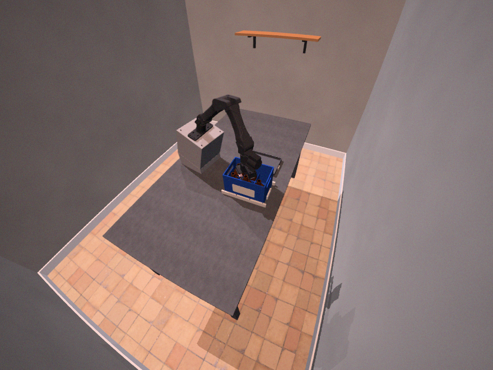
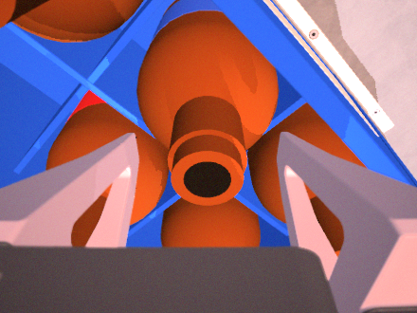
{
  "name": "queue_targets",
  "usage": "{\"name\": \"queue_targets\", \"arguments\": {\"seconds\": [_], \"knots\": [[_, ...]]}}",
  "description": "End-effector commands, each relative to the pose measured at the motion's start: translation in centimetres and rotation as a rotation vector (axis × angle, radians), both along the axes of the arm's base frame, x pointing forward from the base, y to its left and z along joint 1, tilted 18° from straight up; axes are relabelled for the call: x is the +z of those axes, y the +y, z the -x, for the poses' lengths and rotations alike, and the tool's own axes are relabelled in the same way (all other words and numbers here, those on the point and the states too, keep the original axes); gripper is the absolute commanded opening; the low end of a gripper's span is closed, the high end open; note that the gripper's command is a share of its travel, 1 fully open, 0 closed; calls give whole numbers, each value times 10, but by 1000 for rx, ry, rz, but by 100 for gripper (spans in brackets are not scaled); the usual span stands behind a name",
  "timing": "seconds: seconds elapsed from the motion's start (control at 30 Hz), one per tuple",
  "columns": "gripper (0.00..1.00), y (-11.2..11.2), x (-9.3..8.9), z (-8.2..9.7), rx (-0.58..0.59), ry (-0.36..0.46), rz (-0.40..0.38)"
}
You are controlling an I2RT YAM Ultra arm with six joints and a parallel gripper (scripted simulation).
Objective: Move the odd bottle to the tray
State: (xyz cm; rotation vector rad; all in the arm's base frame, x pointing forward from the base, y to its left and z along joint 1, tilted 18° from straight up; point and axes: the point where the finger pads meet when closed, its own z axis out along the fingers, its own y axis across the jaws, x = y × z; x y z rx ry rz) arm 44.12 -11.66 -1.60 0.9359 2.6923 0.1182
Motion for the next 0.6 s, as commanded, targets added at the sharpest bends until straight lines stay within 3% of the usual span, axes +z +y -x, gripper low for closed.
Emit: {"name": "queue_targets", "arguments": {"seconds": [0.0, 0.53, 0.57], "knots": [[61, 2, 6, -6, 4, -26, 17], [61, 2, 6, -6, 4, -26, 17], [0, 2, 6, -6, 4, -26, 17]]}}
